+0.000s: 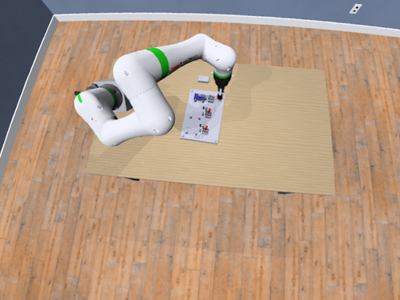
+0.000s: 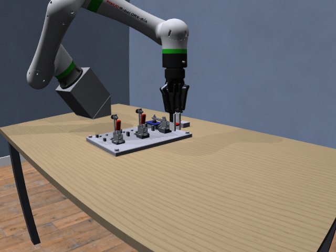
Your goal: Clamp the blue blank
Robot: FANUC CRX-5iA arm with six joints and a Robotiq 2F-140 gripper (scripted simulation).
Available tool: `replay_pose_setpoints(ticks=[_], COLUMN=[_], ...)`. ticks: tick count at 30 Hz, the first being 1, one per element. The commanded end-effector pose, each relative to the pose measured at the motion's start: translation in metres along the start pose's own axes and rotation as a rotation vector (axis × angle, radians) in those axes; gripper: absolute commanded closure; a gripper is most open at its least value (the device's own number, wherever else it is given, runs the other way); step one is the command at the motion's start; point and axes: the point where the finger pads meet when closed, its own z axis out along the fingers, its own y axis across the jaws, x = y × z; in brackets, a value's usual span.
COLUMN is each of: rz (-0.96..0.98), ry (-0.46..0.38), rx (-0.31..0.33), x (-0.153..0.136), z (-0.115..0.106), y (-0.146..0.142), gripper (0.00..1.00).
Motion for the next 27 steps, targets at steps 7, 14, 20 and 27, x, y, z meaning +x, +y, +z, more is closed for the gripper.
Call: replay_pose_setpoints(ticks=[7, 14, 20, 27], rz=[0.0, 0.0, 0.0, 0.0], ry=[-0.001, -0.001, -0.001, -0.001], rx=[0.0, 0.0, 0.0, 0.0], x=[-0.0003, -0.0003, -0.0003, -0.0003], z=[0.0002, 0.0002, 0.0002, 0.0002], y=[-0.0001, -0.0001, -0.0001, -0.0001], gripper=[1.0, 0.72, 0.72, 0.72])
